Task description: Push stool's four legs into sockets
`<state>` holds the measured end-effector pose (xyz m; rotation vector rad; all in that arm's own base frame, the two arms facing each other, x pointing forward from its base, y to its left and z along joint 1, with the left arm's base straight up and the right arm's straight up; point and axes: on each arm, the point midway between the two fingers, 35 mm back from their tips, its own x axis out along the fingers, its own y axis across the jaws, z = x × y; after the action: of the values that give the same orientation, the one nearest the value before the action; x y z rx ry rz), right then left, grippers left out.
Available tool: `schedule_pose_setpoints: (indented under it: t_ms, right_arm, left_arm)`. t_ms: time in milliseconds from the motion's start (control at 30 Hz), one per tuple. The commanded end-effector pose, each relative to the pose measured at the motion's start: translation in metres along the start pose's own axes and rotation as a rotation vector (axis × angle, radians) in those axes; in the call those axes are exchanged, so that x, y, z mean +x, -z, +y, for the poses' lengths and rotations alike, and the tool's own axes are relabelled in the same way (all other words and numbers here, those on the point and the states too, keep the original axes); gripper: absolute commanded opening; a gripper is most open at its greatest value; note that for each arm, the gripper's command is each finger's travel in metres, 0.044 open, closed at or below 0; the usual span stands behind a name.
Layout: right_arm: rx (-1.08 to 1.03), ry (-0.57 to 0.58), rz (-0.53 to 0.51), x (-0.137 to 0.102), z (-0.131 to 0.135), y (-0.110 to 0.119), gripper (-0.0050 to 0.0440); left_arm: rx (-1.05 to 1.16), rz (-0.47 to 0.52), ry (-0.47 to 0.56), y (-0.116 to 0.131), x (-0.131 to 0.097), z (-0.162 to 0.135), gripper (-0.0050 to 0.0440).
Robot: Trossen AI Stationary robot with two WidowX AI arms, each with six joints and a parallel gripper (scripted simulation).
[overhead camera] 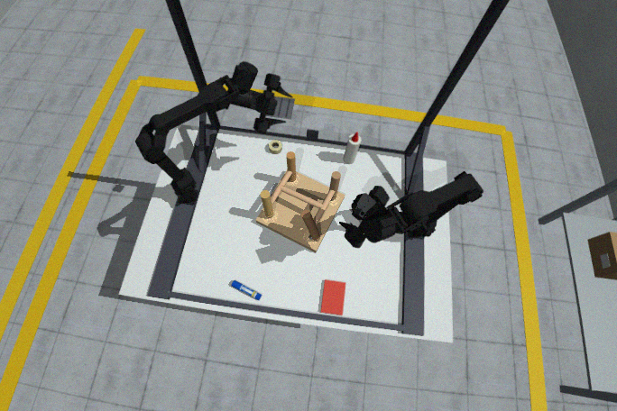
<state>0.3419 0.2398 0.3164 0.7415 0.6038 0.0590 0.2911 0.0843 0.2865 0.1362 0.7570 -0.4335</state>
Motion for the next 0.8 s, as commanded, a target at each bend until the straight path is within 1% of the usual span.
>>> schedule_pose_setpoints:
  t_ms: [0, 567, 600, 667, 733, 767]
  right_arm:
    - [0.010, -0.023, -0.014, -0.007, 0.006, -0.007, 0.0400]
    - [0.010, -0.023, -0.014, -0.007, 0.006, -0.007, 0.0400]
    - [0.010, -0.023, -0.014, -0.007, 0.006, -0.007, 0.0376]
    - [-0.016, 0.017, -0.014, -0.002, -0.002, 0.000, 0.0328]
    - [-0.058, 0.097, -0.035, 0.003, -0.018, 0.006, 0.0280]
    - [-0.091, 0.156, -0.053, 0.005, -0.028, 0.010, 0.0260]
  left_arm:
    - [0.017, -0.013, -0.014, -0.005, -0.006, -0.002, 0.0400]
    - [0.017, -0.013, -0.014, -0.005, -0.006, -0.002, 0.0400]
    - [0.017, -0.013, -0.014, -0.005, -0.006, -0.002, 0.0400]
    - [0.006, -0.010, -0.023, -0.003, -0.004, -0.004, 0.0400]
    - [-0.018, -0.009, -0.049, -0.002, -0.001, -0.006, 0.0400]
    - [-0.036, -0.009, -0.068, -0.002, 0.001, -0.007, 0.0400]
